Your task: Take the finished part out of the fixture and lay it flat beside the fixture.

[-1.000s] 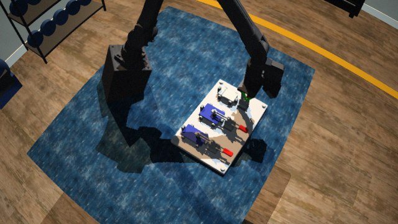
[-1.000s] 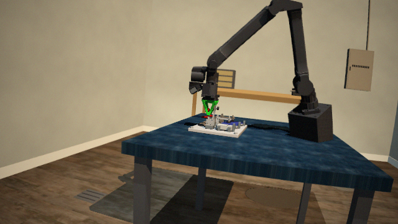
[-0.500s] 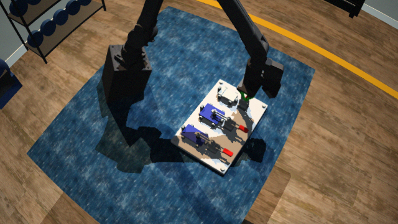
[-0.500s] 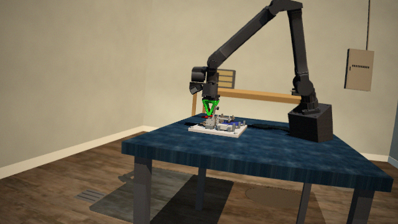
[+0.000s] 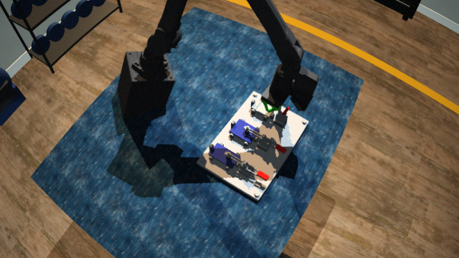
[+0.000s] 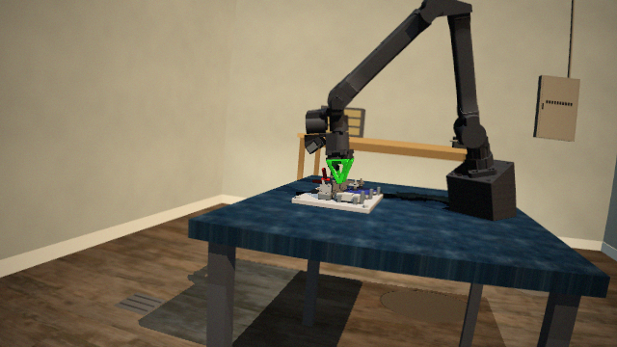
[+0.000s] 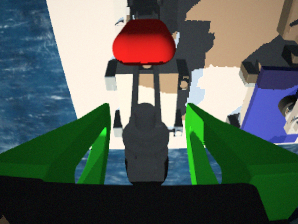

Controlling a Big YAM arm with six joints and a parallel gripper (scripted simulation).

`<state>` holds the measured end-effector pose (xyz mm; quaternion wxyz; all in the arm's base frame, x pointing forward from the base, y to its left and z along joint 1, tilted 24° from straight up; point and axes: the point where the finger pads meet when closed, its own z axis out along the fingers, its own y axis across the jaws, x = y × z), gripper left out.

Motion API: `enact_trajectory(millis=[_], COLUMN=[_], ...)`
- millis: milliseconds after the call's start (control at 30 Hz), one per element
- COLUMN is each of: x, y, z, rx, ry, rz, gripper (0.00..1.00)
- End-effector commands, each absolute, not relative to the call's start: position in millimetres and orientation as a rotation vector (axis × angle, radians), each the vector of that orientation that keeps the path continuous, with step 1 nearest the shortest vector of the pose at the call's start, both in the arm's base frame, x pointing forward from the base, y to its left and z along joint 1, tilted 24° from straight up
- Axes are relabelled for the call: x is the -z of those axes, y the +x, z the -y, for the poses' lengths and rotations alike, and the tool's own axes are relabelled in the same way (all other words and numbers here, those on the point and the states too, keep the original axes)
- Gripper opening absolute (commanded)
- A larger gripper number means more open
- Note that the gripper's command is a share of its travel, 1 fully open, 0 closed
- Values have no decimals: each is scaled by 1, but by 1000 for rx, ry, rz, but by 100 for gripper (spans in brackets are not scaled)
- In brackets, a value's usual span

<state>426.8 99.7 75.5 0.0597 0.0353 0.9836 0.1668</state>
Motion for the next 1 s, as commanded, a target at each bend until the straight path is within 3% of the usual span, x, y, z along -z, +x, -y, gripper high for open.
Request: enact_trajectory(millis=[0, 967], x=[-103, -97], y=[457, 472], z=[-93, -92], rx=[-504, -496], ry=[127, 131], rz=[-2885, -2869], gripper=[45, 45])
